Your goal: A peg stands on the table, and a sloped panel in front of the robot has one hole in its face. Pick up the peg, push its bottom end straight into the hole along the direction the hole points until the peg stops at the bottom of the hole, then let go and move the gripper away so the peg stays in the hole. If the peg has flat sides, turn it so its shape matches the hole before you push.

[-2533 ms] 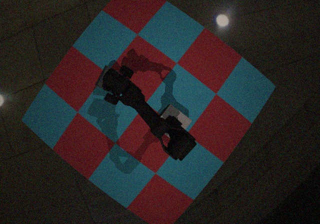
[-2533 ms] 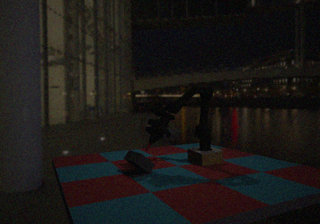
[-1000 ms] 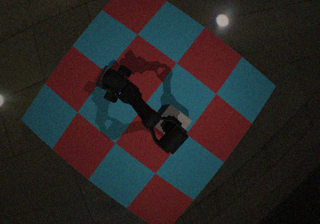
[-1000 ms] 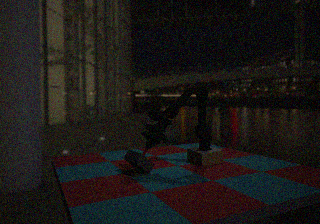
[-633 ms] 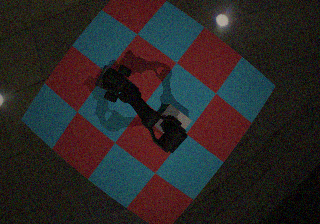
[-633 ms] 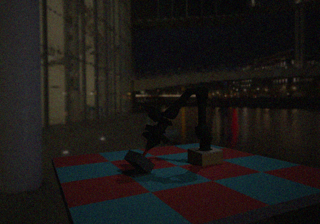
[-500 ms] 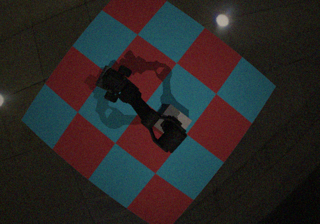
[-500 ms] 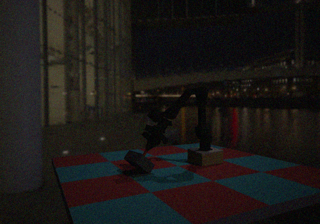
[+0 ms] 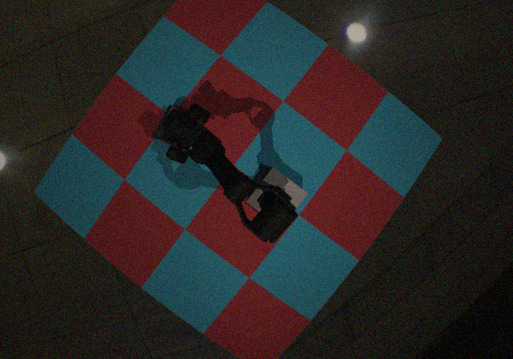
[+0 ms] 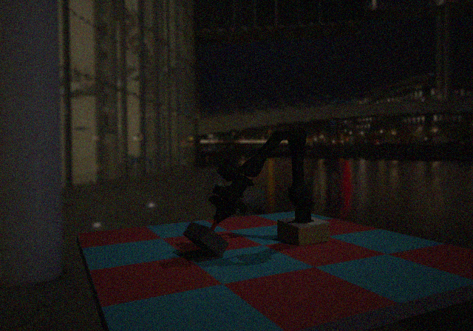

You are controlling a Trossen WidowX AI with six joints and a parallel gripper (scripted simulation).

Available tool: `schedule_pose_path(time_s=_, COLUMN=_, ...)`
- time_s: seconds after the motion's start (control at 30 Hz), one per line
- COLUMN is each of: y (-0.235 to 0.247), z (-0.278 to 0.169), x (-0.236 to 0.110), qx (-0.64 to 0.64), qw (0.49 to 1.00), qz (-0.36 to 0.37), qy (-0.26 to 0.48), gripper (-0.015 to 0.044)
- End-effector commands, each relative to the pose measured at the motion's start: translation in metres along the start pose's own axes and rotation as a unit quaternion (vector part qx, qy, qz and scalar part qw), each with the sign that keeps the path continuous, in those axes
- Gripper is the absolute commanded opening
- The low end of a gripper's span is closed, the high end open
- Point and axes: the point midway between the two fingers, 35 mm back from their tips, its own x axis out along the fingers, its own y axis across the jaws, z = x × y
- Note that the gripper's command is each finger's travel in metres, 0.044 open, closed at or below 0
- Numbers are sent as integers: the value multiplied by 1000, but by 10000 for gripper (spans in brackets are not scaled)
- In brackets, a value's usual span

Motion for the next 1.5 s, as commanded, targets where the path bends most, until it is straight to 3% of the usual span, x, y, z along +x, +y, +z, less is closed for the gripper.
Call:
schedule_pose_path(time_s=0.0, y=0, z=1, x=3, qx=1, qw=1000, qz=-1, qy=-2, gripper=0)
schedule_pose_path(time_s=1.47, y=-1, z=1, x=27, qx=1, qw=1000, qz=-1, qy=-2, gripper=0)
